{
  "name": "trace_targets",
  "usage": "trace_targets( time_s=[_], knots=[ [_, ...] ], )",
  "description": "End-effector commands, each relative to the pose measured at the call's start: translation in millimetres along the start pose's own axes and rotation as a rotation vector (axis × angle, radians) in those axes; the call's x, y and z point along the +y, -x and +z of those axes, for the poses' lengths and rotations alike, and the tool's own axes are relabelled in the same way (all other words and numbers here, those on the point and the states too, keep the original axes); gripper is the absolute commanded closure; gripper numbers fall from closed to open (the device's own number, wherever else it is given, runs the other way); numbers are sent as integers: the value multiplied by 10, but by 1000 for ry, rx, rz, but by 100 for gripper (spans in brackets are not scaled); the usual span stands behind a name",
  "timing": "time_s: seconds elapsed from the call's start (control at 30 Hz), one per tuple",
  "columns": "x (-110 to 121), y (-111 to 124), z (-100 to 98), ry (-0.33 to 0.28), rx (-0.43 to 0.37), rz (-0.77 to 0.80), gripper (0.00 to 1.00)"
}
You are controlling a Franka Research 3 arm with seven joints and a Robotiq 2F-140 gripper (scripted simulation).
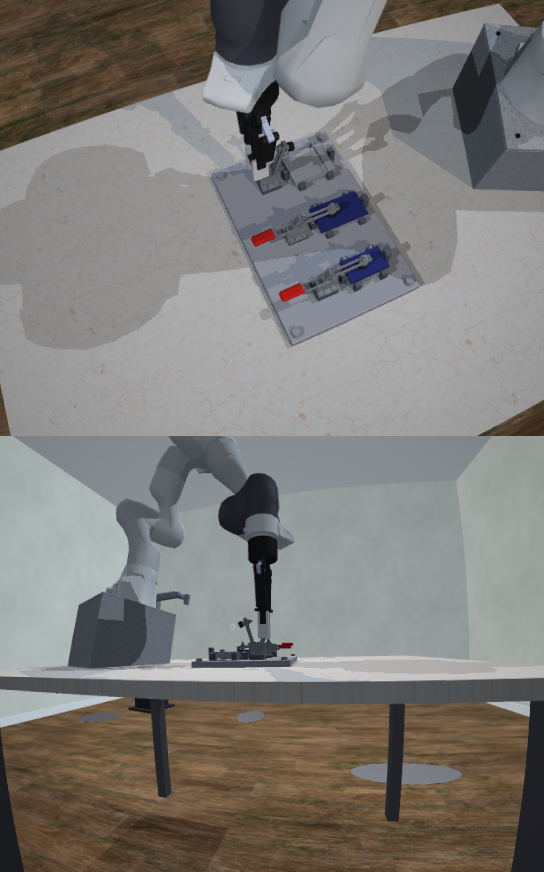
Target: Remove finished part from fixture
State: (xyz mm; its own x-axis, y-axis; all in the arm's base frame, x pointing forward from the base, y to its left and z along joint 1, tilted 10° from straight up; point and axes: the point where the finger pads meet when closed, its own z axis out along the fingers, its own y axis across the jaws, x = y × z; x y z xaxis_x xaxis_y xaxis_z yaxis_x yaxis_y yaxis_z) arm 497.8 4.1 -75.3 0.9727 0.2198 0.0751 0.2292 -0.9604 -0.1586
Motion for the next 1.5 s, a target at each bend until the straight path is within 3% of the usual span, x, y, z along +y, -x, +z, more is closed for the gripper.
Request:
trace_targets(
  time_s=[0.0,1.47],
  knots=[
    [9,-4,6,1,1,3,100],
    [9,103,2,1,1,3,100]
  ],
)
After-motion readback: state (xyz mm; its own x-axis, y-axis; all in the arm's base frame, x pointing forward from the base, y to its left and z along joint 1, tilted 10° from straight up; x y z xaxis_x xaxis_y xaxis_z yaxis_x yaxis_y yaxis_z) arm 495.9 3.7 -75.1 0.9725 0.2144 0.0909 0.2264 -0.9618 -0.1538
